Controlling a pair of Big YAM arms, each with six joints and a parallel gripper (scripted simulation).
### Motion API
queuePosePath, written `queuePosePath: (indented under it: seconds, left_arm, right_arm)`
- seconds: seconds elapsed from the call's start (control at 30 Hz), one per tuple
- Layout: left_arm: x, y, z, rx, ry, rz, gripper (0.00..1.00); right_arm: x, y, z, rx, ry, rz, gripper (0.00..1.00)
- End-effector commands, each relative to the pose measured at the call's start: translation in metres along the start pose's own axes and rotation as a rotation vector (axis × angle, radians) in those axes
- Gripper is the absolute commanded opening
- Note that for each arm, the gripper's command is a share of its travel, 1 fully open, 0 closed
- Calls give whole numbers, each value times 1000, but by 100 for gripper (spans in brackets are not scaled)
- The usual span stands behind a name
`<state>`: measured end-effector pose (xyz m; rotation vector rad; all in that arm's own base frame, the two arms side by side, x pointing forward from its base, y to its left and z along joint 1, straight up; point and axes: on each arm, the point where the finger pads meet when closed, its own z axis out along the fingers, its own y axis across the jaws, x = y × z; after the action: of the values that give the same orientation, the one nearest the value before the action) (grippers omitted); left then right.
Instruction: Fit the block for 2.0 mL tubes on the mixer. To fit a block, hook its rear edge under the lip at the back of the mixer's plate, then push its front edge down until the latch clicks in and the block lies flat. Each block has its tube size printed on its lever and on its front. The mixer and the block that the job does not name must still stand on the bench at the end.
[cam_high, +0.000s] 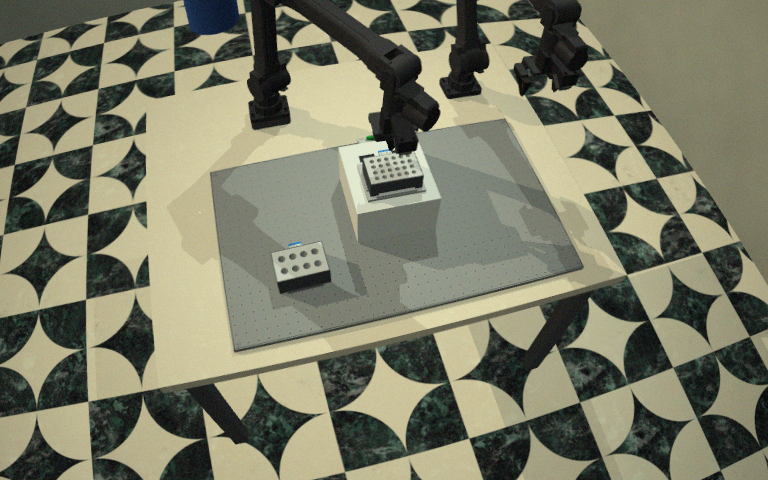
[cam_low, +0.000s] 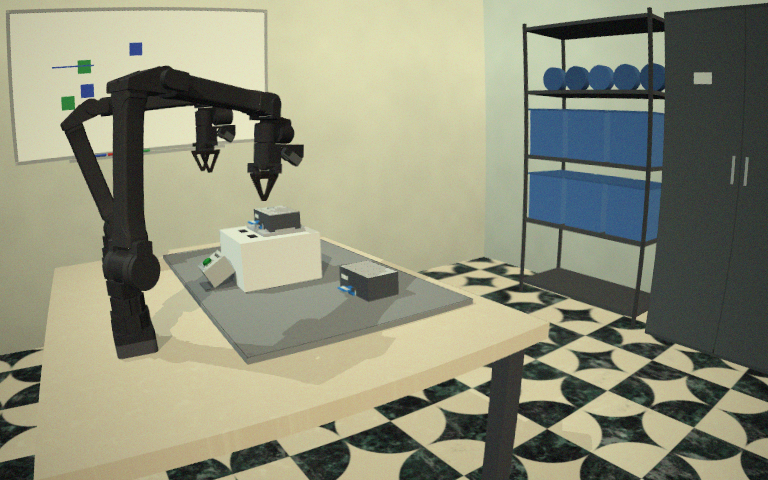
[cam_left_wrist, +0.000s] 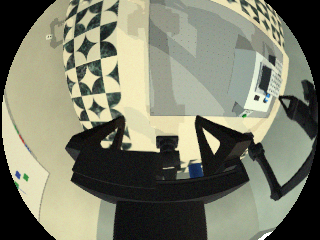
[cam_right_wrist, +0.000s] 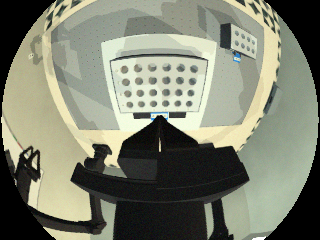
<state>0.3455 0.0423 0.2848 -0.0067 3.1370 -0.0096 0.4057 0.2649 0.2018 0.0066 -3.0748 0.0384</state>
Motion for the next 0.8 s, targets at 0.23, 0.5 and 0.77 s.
queuePosePath:
  seconds: [0.23, 0.5, 0.77]
  left_arm:
    - [-4, -2, -1, 0, -7, 13, 100]
    - [-1, -2, 3, 1, 4, 13, 100]
    - [-1, -2, 3, 0, 3, 13, 100]
  right_arm:
    - [-16, 2, -37, -22, -32, -2, 0]
    - [-12, 7, -36, -14, -20, -10, 0]
    - [-9, 10, -27, -17, -26, 1, 0]
